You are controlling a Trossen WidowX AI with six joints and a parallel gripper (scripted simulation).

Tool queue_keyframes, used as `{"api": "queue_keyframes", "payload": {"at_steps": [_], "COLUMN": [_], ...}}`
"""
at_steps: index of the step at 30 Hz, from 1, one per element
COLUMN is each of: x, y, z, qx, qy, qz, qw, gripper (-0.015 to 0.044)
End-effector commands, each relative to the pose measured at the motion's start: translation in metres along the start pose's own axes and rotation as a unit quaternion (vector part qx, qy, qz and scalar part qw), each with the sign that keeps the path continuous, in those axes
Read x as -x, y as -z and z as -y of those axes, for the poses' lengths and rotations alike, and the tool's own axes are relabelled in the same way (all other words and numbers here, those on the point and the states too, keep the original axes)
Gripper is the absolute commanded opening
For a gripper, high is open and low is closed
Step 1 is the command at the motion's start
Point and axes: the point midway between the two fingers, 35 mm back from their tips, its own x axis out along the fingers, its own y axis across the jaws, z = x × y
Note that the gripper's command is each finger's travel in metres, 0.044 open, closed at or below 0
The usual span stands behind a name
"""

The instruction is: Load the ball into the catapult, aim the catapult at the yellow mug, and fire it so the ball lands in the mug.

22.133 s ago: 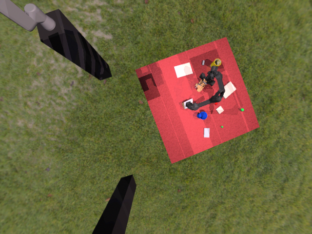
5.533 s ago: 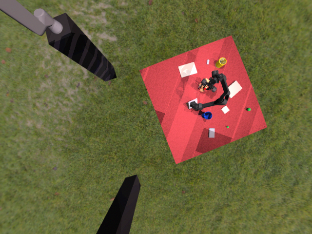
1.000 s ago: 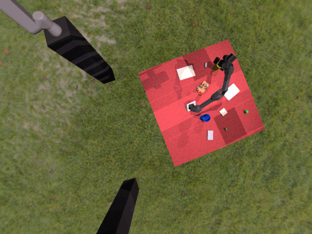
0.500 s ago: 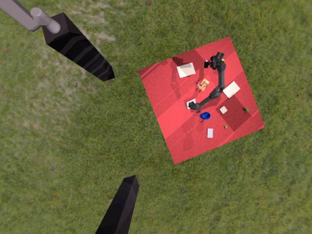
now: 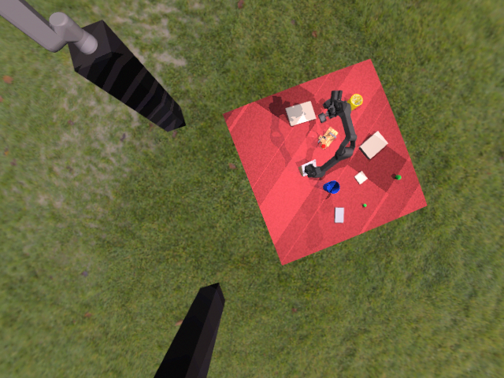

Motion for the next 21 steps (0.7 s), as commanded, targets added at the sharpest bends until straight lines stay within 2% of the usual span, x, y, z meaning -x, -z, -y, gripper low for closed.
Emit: {"api": "queue_keyframes", "payload": {"at_steps": [1, 11, 21], "x": [-0.001, 0.001, 0.004], "y": [0.009, 0.036, 0.068], "z": [-0.02, -0.065, -0.1], "qx": [0.062, 0.219, 0.367], "qy": [0.0, 0.0, -0.001], "qz": [-0.027, -0.092, -0.159], "qw": [0.998, 0.971, 0.916], "gripper": [0.0, 0.0, 0.0]}}
